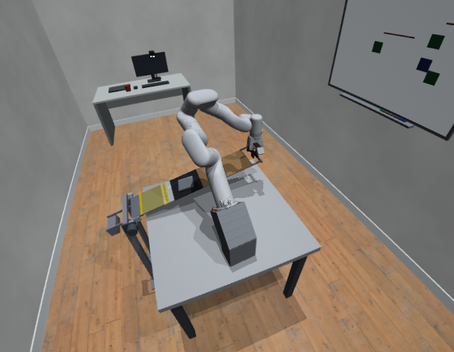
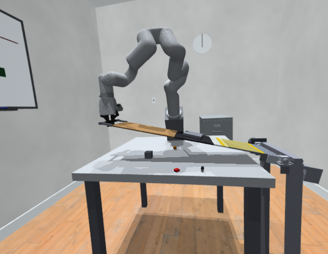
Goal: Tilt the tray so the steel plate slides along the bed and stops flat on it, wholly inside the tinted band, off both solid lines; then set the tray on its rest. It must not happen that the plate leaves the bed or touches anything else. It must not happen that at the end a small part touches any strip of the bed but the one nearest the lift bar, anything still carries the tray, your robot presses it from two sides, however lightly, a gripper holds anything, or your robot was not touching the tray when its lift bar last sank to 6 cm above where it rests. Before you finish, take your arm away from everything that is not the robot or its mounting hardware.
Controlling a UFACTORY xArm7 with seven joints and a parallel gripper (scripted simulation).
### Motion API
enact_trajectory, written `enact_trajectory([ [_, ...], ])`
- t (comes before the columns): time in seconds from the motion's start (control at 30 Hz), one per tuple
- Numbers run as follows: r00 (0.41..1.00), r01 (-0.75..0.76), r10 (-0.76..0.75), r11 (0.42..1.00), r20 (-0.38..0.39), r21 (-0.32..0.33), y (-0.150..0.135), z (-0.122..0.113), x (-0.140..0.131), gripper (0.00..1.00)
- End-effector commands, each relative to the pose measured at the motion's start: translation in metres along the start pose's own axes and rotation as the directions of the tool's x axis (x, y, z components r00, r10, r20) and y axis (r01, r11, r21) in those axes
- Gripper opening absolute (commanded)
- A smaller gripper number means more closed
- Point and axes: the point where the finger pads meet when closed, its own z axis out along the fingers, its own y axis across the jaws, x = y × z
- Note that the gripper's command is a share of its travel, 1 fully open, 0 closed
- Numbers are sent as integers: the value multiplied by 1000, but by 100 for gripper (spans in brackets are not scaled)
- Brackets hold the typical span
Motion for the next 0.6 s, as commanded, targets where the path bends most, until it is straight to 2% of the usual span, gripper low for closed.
enact_trajectory([
  [0.0, 1000, -2, 2, 1000, 2, 10, -1, -4, 0, 0],
  [0.07, 1000, -2, 2, 1000, 2, 10, -7, 25, 0, 0],
  [0.1, 1000, -2, 2, 1000, 2, 10, -8, 29, 0, 0],
  [0.3, 1000, -2, 2, 1000, 2, 10, -8, 26, 0, 0],
  [0.4, 1000, -2, 2, 1000, 2, 10, 3, -23, 0, 0],
  [0.47, 1000, -2, 2, 1000, 2, 10, 8, -41, 0, 0],
  [0.5, 1000, -2, 2, 1000, 2, 10, 7, -36, 0, 0],
  [0.57, 1000, -2, 2, 1000, 2, 10, -1, -5, 0, 0],
])
